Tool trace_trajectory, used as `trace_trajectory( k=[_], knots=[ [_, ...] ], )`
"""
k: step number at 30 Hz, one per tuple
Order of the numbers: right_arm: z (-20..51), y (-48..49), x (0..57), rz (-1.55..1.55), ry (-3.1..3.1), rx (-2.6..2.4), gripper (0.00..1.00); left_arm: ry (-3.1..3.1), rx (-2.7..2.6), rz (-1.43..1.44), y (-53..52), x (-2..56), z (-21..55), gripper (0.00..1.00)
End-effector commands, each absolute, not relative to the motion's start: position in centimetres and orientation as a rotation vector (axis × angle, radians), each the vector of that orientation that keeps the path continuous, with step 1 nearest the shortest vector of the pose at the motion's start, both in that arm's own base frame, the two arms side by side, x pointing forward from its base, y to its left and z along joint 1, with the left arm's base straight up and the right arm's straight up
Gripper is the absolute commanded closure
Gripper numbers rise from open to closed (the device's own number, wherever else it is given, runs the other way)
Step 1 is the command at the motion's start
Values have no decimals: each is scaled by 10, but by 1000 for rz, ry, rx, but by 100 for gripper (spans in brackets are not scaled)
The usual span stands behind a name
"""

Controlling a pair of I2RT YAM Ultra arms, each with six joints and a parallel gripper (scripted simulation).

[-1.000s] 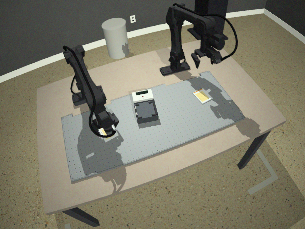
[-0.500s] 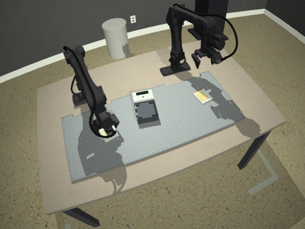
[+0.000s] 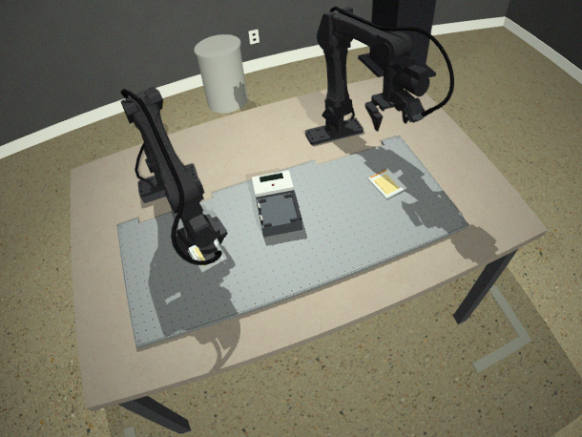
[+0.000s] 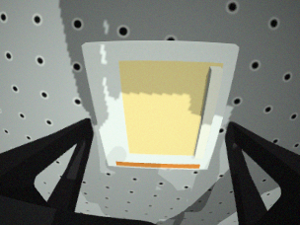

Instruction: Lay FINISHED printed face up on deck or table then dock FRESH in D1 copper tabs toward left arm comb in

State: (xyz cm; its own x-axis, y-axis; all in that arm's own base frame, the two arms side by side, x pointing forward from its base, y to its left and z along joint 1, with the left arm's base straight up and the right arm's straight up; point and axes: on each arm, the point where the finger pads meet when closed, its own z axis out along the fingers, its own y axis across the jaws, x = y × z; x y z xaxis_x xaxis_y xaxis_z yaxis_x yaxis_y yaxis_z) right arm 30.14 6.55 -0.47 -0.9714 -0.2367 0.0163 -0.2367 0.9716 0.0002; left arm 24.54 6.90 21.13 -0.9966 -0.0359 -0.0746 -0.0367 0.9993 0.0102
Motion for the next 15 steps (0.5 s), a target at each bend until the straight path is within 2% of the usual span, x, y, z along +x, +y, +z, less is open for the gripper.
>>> trace_trajectory(
  k=[1, 15],
  knots=[
    [-8, 61, 303, 18, -3109, 373, 2, 3084, -64, 16, 73, 247, 227, 0],
    [-12, 62, 308, 16, -3125, 375, 2, 3084, -64, 16, 73, 247, 227, 0]
  ],
)
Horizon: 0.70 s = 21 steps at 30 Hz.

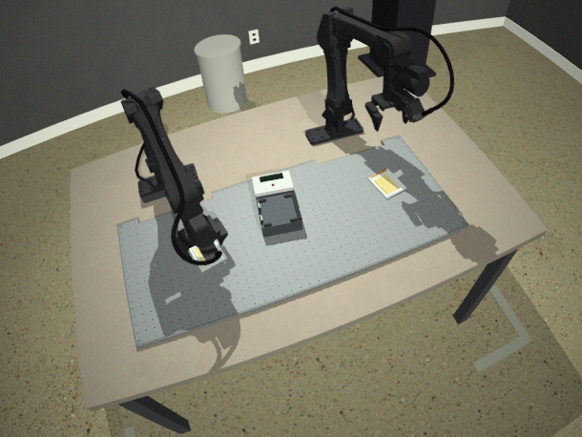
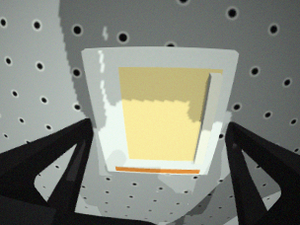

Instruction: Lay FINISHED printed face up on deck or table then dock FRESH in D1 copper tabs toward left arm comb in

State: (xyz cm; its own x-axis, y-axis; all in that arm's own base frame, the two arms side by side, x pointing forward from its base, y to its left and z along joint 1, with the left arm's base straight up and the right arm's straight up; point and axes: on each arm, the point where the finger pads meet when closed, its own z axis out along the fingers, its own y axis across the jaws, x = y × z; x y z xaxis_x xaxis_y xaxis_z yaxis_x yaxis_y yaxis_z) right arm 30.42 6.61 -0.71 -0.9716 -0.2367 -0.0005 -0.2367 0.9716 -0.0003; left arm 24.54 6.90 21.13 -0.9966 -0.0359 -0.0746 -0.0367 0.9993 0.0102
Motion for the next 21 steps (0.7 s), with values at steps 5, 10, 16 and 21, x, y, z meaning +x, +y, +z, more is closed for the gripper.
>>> trace_trajectory(
  k=[5, 10, 16, 21],
  knots=[
    [-12, 62, 308, -16, 3113, -374, 2, 3084, -64, 16, 73, 247, 227, 0],
    [-15, 63, 309, -16, 3116, -374, 2, 3084, -64, 16, 73, 247, 227, 0],
    [-15, 63, 309, -16, 3116, -374, 2, 3084, -64, 16, 73, 247, 227, 0],
    [-15, 63, 309, -16, 3116, -374, 2, 3084, -64, 16, 73, 247, 227, 0]
  ],
)
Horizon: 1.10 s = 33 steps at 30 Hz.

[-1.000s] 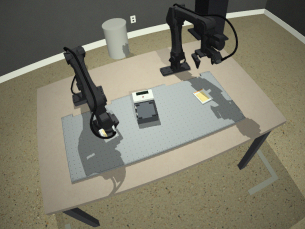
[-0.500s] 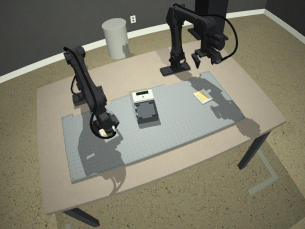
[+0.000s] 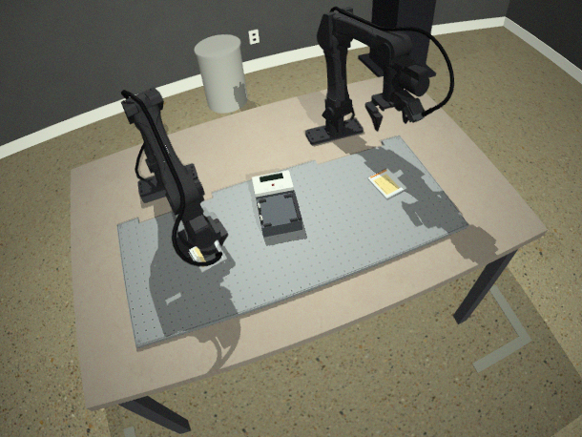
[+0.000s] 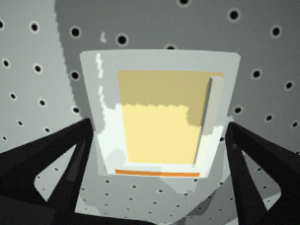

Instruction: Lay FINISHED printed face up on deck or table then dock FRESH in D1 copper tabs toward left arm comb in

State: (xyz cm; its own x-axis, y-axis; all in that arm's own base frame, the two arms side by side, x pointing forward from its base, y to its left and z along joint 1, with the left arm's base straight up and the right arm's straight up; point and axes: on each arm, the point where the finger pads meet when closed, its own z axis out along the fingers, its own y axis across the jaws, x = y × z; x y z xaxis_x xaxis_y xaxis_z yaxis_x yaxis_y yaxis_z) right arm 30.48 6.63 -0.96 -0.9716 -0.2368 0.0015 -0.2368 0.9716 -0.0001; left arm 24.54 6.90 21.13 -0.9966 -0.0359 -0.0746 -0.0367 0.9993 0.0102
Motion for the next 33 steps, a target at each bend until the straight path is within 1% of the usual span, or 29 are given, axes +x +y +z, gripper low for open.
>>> trace_trajectory(
  k=[1, 3, 4, 33],
  knots=[
    [-15, 63, 309, 16, -3123, 375, 2, 3084, -64, 16, 73, 247, 227, 0],
    [-15, 63, 309, 16, -3123, 375, 2, 3084, -64, 16, 73, 247, 227, 0],
    [-14, 64, 309, -1, -3126, 375, 100, 3084, -64, 16, 73, 247, 227, 0],
    [-3, 67, 307, 0, -3119, 375, 100, 3084, -64, 16, 73, 247, 227, 0]
  ],
)
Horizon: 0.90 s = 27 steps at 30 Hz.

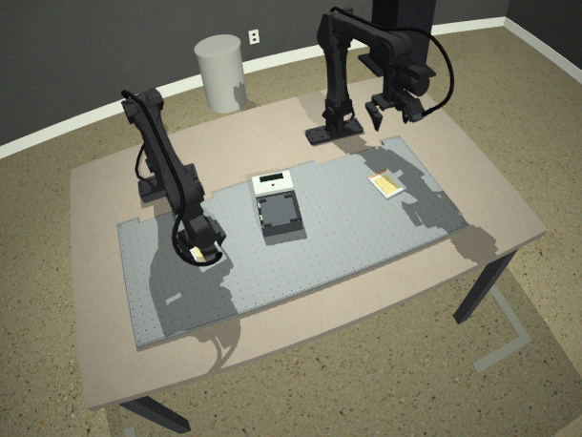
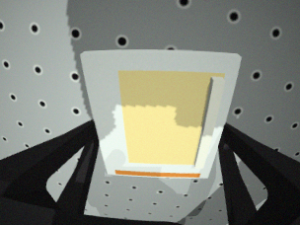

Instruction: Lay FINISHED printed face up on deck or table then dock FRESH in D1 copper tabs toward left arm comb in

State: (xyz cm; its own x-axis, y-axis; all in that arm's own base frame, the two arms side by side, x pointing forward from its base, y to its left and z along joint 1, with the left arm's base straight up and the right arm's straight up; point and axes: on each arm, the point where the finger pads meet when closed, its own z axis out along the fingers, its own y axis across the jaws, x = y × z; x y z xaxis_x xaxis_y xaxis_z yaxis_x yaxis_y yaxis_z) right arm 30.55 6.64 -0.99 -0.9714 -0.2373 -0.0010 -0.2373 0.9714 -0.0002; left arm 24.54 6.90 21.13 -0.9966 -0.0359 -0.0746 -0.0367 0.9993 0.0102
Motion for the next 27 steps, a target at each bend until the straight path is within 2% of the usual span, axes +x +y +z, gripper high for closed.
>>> trace_trajectory(
  k=[1, 27],
  knots=[
    [-2, 67, 307, 0, 3119, -375, 100, 3084, -64, 16, 73, 247, 227, 0],
    [27, 67, 306, 0, 3119, -375, 100, 3084, -64, 16, 73, 247, 227, 0]
  ],
)
